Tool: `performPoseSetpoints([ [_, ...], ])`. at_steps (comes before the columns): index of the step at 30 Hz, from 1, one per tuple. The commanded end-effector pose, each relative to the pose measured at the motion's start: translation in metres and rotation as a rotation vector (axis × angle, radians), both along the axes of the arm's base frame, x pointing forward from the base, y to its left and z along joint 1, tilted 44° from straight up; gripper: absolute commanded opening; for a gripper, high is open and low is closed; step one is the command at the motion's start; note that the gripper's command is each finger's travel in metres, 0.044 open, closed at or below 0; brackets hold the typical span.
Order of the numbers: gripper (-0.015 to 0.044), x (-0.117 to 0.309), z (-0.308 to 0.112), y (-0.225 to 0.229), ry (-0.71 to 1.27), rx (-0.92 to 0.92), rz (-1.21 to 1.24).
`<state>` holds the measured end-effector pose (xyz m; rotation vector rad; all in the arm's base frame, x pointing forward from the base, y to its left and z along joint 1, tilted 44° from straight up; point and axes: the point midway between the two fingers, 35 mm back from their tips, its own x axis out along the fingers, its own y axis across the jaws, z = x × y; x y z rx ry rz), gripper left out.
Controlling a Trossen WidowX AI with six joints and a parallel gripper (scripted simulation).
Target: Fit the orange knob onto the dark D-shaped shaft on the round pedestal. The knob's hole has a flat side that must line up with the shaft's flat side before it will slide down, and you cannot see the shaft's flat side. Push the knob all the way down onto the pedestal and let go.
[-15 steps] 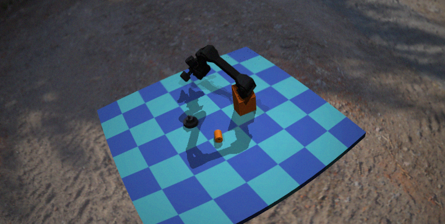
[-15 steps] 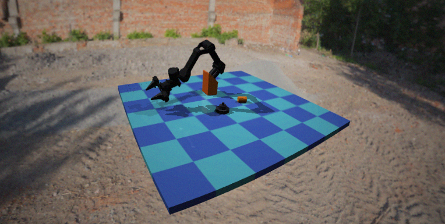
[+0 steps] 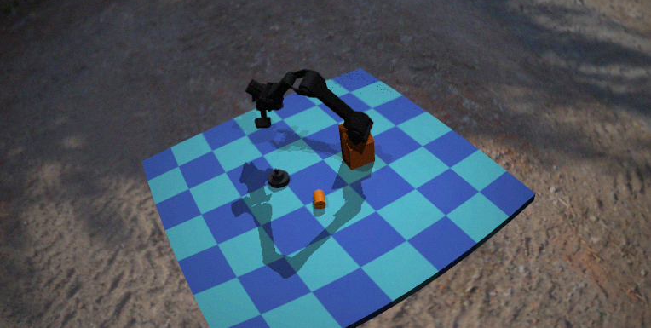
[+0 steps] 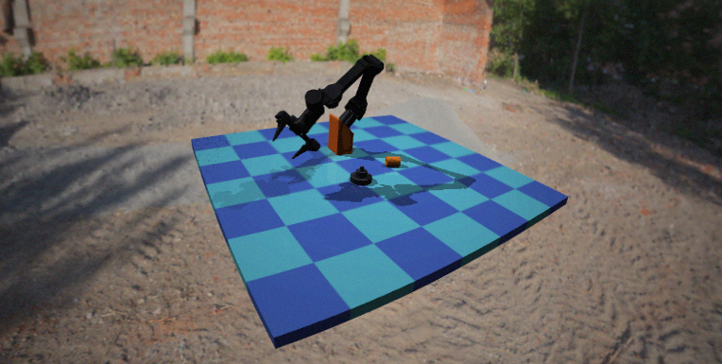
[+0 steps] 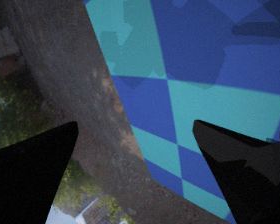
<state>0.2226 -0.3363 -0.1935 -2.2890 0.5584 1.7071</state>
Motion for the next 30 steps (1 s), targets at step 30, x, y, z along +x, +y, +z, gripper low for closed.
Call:
performPoseSetpoints([
  [30, 0.044, 0.011, 0.335, 0.322, -0.363, 0.411, 1.493],
])
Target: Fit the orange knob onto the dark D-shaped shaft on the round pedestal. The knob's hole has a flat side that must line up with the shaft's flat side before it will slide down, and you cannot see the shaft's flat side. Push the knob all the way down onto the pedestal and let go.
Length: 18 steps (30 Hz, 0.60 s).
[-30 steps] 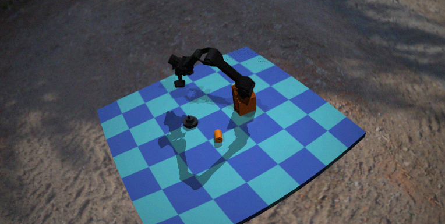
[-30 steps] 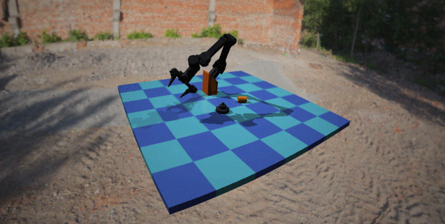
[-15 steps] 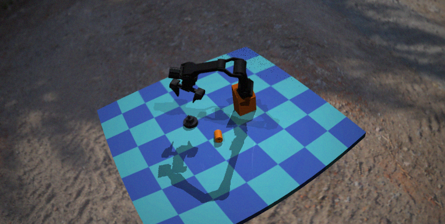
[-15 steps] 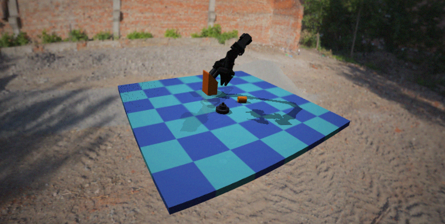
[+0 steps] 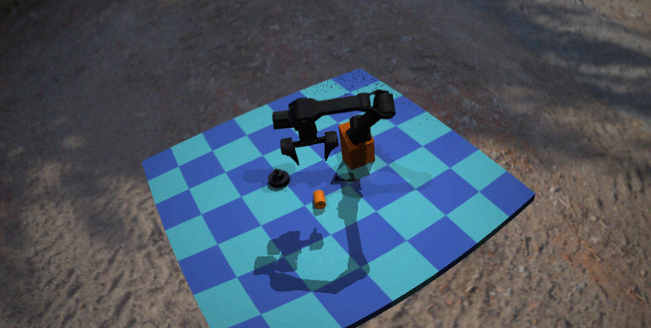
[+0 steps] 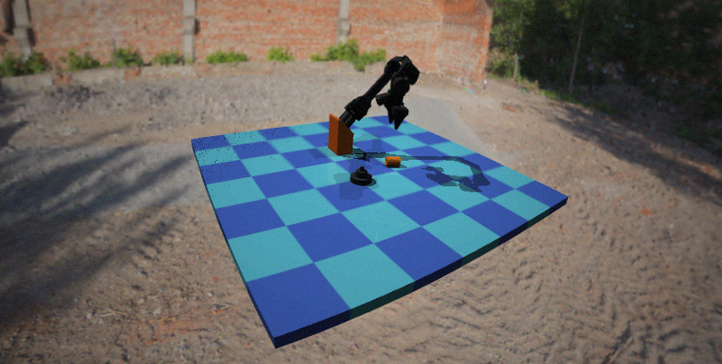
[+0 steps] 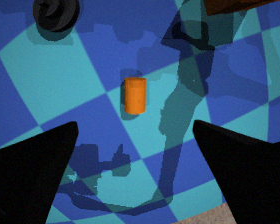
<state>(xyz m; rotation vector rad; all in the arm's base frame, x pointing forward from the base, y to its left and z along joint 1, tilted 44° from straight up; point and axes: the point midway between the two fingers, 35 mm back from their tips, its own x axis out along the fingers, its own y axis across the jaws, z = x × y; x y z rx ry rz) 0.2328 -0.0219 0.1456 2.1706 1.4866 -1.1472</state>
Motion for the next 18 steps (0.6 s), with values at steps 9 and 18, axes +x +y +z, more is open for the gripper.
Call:
performPoseSetpoints([
  [9, 0.044, 0.014, -0.069, 0.069, -0.005, 0.013, 0.007],
  [18, 0.044, 0.017, -0.086, 0.086, -0.005, 0.015, 0.007],
])
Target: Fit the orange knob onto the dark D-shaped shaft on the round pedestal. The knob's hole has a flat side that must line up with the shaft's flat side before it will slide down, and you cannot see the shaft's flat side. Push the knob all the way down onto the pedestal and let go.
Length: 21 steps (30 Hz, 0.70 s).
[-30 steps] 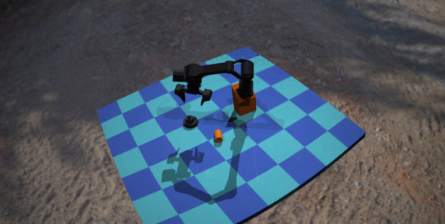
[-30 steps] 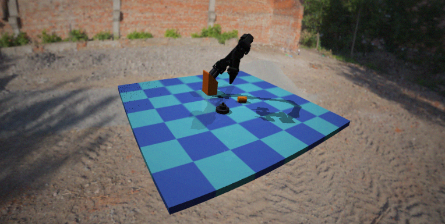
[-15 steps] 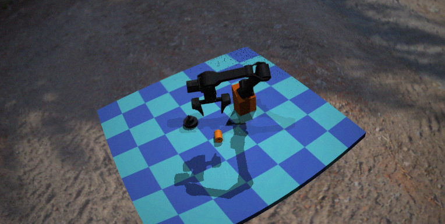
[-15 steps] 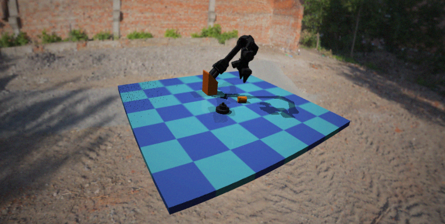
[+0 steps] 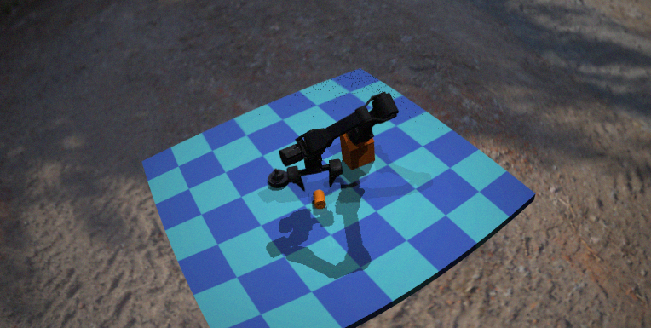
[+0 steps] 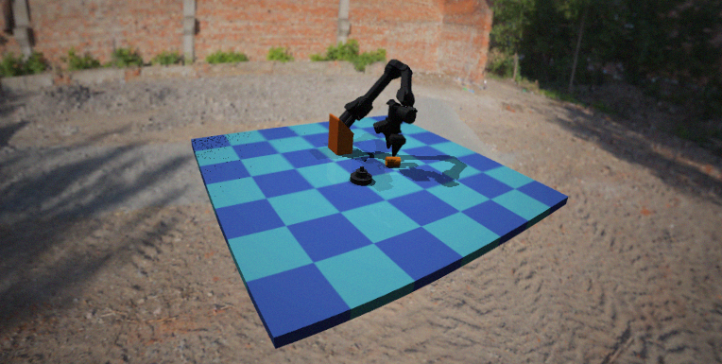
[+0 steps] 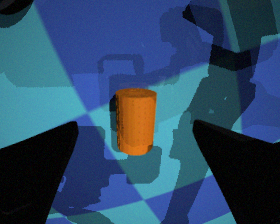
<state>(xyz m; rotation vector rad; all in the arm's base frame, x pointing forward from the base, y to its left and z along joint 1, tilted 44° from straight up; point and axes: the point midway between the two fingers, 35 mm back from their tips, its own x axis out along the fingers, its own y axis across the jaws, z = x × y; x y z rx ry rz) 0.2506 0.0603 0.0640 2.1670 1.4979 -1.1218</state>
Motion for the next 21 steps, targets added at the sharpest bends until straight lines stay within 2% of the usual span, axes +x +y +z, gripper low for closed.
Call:
performPoseSetpoints([
  [1, 0.044, 0.0, -0.005, 0.004, 0.009, 0.007, -0.005],
  [21, 0.044, 0.005, -0.027, 0.024, 0.009, 0.007, -0.004],
])
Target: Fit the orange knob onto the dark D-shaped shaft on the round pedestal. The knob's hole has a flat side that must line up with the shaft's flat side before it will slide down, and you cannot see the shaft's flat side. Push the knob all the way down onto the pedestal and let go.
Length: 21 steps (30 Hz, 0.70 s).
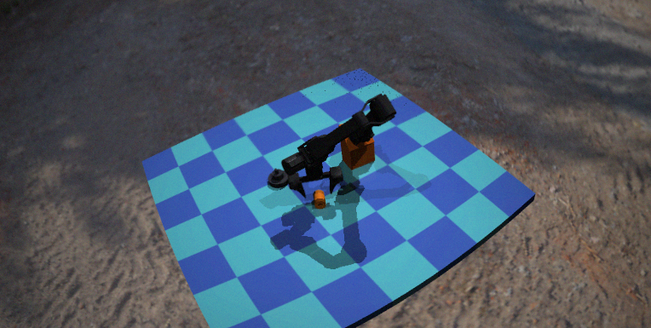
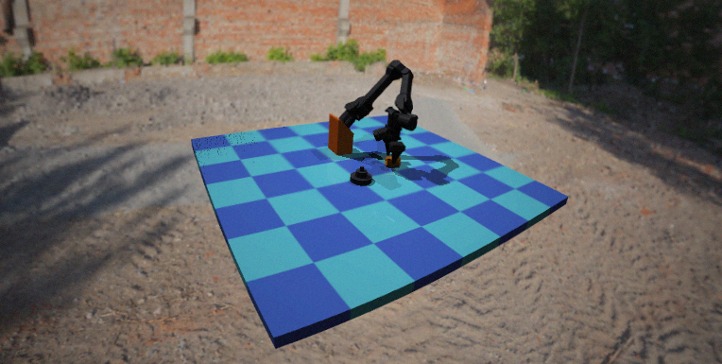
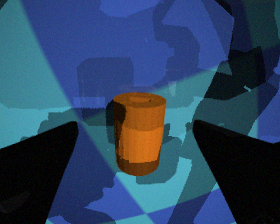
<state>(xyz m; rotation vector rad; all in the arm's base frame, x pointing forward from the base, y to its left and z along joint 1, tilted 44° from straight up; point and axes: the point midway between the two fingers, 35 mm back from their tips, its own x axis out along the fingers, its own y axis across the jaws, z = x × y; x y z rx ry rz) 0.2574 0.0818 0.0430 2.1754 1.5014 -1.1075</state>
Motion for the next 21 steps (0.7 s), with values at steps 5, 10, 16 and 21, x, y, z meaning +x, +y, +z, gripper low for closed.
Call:
performPoseSetpoints([
  [5, 0.044, -0.0006, -0.0117, 0.0081, 0.017, -0.001, -0.004],
  [10, 0.044, -0.0002, -0.0162, 0.0128, 0.017, 0.001, -0.004],
  [16, 0.0309, -0.0002, -0.0164, 0.013, 0.017, 0.001, -0.004],
  [21, 0.024, -0.0002, -0.0164, 0.013, 0.017, 0.001, -0.004],
])
